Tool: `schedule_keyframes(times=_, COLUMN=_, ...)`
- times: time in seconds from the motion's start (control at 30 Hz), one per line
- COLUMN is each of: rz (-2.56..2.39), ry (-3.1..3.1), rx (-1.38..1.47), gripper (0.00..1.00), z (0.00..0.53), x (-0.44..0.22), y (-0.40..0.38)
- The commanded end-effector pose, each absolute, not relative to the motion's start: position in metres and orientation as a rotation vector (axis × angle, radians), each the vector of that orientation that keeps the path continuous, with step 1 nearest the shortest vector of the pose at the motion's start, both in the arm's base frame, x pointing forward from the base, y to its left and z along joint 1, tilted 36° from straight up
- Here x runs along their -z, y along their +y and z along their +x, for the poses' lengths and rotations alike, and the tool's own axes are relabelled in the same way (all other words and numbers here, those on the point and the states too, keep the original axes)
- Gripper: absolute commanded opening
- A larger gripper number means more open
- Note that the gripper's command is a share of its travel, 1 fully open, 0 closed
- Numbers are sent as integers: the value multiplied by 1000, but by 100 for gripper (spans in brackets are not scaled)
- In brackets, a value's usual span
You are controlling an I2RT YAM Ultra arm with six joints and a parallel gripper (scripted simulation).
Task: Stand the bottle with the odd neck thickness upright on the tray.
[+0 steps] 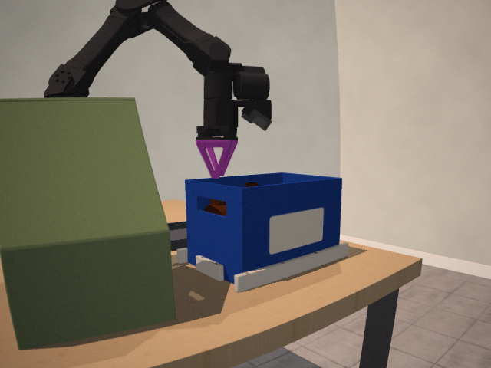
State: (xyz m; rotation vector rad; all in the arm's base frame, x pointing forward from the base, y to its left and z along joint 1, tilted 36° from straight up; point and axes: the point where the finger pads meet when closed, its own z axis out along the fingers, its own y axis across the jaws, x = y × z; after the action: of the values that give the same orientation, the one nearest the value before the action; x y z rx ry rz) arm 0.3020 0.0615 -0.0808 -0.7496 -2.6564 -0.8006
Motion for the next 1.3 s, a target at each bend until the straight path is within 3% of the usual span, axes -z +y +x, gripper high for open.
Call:
schedule_keyframes(times=0.0, rz=-769, ry=-2672, rx=811, gripper=61, z=306, x=78, y=58)
schedule_keyframes(times=1.27, rz=-770, ry=-2675, rx=812, gripper=61, z=311, x=79, y=57)
